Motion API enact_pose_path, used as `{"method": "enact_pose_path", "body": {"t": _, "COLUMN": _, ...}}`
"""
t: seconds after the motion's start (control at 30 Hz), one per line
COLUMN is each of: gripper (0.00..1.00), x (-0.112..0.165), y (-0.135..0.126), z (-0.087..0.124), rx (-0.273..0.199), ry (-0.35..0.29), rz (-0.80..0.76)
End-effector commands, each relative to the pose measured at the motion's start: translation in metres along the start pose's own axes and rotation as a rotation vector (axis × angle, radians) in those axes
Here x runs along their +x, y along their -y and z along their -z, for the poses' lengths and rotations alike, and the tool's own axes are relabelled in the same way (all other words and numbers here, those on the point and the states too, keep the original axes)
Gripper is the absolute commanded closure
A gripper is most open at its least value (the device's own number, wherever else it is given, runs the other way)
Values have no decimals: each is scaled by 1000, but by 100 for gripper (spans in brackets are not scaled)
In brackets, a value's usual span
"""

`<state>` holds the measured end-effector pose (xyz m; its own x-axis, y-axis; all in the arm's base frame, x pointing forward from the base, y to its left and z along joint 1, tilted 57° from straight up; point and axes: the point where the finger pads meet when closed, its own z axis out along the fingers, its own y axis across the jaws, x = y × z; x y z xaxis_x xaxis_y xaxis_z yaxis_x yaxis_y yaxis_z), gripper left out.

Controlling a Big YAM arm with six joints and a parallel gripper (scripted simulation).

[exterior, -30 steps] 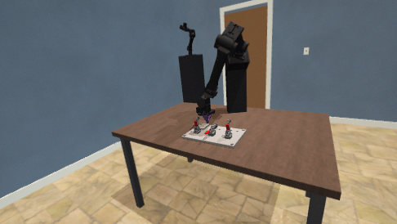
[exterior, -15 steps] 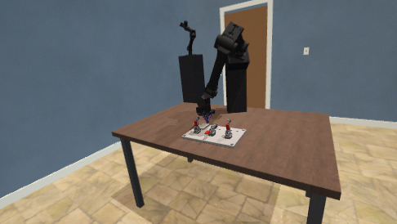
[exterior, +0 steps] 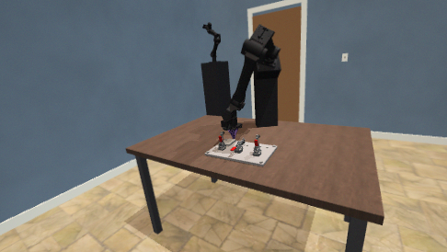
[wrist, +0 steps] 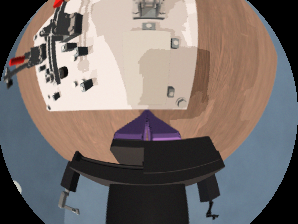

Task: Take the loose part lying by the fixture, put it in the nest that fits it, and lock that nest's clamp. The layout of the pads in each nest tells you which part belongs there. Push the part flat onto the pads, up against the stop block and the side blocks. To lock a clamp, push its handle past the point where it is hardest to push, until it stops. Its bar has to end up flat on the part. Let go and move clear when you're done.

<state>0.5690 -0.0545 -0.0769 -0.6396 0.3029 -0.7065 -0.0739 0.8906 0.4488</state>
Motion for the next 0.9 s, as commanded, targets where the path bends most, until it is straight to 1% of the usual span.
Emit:
{"method": "enact_pose_path", "body": {"t": 0.0, "gripper": 100, "x": 4, "y": -8, "z": -2, "rx": -7, "ry": 1, "rz": 1}}
{"method": "enact_pose_path", "body": {"t": 0.17, "gripper": 100, "x": 3, "y": -8, "z": -2, "rx": -7, "ry": 1, "rz": 1}}
{"method": "enact_pose_path", "body": {"t": 0.27, "gripper": 100, "x": -9, "y": -8, "z": -2, "rx": -8, "ry": 15, "rz": 8}}
{"method": "enact_pose_path", "body": {"t": 0.4, "gripper": 100, "x": -17, "y": -6, "z": 1, "rx": -2, "ry": 13, "rz": 5}}
{"method": "enact_pose_path", "body": {"t": 0.6, "gripper": 100, "x": -20, "y": -3, "z": 3, "rx": 0, "ry": 15, "rz": 4}}
{"method": "enact_pose_path", "body": {"t": 0.7, "gripper": 100, "x": -12, "y": -1, "z": 1, "rx": 2, "ry": 3, "rz": -3}}
{"method": "enact_pose_path", "body": {"t": 0.87, "gripper": 100, "x": -11, "y": -1, "z": 1, "rx": 2, "ry": 2, "rz": -4}}
